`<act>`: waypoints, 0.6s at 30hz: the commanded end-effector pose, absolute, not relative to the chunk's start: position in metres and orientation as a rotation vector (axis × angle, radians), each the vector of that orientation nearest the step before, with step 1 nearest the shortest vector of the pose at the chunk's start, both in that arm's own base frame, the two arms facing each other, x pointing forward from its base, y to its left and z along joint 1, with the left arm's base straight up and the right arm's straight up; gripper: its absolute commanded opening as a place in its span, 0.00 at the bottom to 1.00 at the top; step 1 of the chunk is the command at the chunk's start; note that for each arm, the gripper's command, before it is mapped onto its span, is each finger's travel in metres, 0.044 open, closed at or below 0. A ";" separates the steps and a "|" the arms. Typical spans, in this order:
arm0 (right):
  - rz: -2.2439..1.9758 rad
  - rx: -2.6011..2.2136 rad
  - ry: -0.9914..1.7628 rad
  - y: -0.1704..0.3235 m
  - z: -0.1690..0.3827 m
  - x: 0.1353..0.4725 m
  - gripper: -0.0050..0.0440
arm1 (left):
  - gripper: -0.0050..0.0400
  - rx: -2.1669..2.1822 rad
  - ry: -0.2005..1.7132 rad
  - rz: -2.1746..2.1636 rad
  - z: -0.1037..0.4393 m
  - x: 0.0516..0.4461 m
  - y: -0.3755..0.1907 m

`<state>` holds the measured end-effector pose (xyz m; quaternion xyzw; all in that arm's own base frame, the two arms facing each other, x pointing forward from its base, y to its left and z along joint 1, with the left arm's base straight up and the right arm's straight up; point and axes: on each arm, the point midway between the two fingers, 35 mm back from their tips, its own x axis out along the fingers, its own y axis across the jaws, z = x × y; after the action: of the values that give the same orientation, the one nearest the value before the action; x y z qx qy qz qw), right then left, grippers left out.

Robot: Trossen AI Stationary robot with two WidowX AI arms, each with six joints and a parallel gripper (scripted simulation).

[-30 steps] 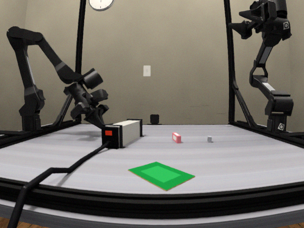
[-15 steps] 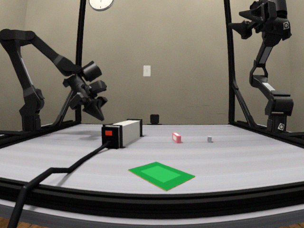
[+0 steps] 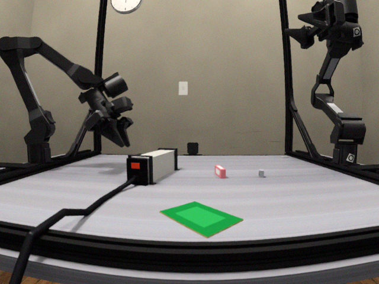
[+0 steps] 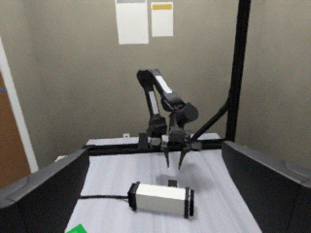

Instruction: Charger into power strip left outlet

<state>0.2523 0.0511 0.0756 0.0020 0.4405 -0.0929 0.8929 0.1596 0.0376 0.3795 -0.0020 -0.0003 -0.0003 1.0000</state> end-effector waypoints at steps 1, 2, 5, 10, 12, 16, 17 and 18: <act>-0.188 0.013 0.918 0.053 0.084 0.262 0.59 | 1.00 0.001 -0.002 -0.001 0.382 0.160 0.037; -0.188 0.013 0.918 0.053 0.084 0.262 0.59 | 1.00 0.001 -0.002 -0.001 0.382 0.160 0.037; -0.188 0.010 0.958 0.053 0.084 0.266 0.74 | 1.00 0.001 -0.002 -0.001 0.382 0.160 0.037; -0.186 0.009 1.028 0.052 0.084 0.273 0.92 | 1.00 0.001 -0.002 -0.001 0.382 0.160 0.037; -0.186 0.010 1.056 0.051 0.083 0.276 0.92 | 1.00 0.001 -0.002 -0.001 0.382 0.160 0.037; -0.184 0.015 1.113 0.050 0.082 0.282 0.92 | 1.00 0.001 -0.002 -0.001 0.382 0.160 0.037; -0.184 0.017 1.127 0.049 0.082 0.283 0.92 | 1.00 0.001 -0.002 -0.001 0.382 0.160 0.037; -0.184 0.017 1.127 0.049 0.082 0.283 0.92 | 1.00 0.001 -0.002 -0.001 0.382 0.160 0.037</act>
<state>0.2746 0.0482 0.0748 0.0027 0.5278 -0.0901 0.8445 0.1596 0.0376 0.3795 -0.0020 -0.0003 -0.0003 1.0000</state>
